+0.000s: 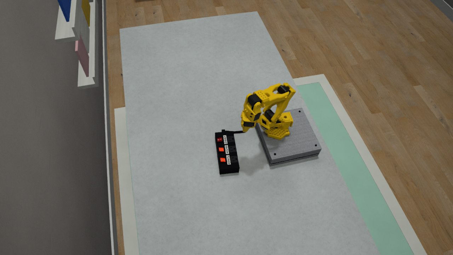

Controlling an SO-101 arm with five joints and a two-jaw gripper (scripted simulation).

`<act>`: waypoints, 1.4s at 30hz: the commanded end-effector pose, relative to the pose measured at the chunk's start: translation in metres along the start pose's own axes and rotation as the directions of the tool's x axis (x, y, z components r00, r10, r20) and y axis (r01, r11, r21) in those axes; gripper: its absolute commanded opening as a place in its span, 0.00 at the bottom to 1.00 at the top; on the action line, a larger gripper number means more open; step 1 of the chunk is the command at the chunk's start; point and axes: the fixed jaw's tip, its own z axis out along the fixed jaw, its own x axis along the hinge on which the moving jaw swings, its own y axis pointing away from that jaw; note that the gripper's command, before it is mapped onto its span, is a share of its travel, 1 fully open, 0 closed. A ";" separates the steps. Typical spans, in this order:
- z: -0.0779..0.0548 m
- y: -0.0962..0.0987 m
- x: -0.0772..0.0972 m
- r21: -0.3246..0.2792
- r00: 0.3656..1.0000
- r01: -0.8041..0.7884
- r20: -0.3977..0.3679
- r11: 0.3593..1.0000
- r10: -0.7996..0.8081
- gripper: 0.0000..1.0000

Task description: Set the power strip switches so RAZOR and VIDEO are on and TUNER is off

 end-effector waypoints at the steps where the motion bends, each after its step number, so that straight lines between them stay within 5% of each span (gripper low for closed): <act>1: 0.002 0.002 -0.004 -0.012 1.000 0.016 0.022 1.000 -0.016 0.00; 18: 0.018 -0.005 0.022 -0.079 0.989 0.068 0.136 0.995 -0.056 0.00; 29: 0.048 -0.007 0.043 -0.120 0.963 0.121 0.256 0.985 -0.087 0.00; 42: 0.050 -0.007 0.044 -0.121 0.961 0.123 0.261 0.985 -0.088 0.00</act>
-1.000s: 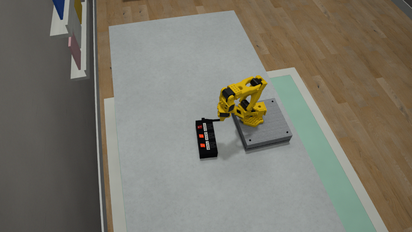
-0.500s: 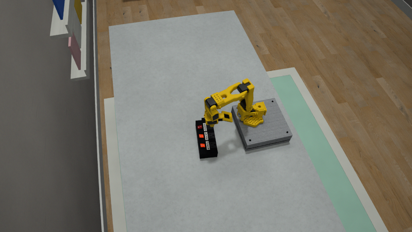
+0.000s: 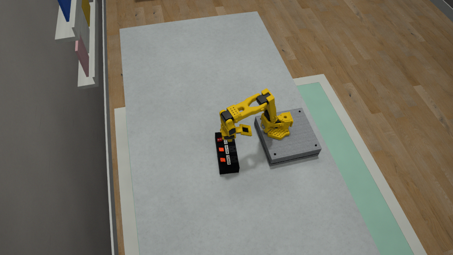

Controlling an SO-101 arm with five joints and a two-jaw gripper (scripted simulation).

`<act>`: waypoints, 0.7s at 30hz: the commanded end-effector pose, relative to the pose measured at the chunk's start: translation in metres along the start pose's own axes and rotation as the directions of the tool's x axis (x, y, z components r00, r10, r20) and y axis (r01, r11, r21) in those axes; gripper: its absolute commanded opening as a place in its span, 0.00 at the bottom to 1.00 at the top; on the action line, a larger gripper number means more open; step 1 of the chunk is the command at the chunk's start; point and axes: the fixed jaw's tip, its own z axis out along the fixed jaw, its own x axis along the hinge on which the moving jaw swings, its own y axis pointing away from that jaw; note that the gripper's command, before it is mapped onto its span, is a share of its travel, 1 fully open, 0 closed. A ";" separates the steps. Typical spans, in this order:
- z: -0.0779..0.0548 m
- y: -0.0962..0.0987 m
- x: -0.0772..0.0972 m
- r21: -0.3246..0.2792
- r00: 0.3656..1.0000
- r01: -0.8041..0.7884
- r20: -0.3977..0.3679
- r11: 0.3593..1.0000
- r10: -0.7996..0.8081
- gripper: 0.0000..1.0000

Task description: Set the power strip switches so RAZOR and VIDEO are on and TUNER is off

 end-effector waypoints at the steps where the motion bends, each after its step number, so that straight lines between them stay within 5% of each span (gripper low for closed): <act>1: 0.000 0.001 0.000 -0.002 1.000 0.005 0.009 1.000 -0.005 0.00; 21: 0.006 0.001 0.006 -0.008 1.000 0.007 0.029 1.000 -0.006 0.00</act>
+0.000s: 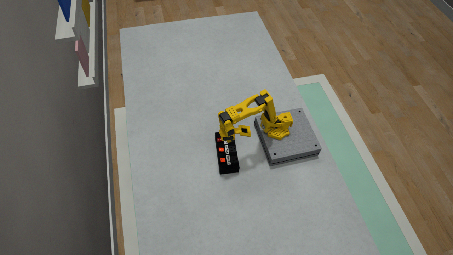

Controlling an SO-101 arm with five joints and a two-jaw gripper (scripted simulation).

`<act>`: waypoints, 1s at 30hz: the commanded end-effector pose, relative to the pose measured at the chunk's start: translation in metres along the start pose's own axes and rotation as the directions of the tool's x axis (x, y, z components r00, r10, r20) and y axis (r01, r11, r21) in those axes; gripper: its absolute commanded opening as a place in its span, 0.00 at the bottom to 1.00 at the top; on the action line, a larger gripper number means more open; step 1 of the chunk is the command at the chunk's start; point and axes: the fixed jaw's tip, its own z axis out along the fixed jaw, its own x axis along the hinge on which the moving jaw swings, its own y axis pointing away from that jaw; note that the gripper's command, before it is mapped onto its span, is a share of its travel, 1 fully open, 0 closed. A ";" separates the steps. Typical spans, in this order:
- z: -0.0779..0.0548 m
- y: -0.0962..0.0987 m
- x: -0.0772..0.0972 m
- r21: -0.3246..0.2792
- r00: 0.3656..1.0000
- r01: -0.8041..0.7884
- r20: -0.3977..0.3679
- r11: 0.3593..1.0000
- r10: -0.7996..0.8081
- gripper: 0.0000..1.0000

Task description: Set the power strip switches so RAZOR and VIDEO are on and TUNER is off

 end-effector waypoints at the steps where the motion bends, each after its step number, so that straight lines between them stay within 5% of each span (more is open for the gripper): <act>1: 0.003 0.000 0.004 -0.003 1.000 0.006 0.015 1.000 -0.006 0.00; 16: 0.020 0.000 0.016 -0.016 0.998 0.010 0.064 1.000 -0.009 0.00; 30: 0.021 0.000 0.017 -0.017 0.998 0.011 0.066 1.000 -0.010 0.00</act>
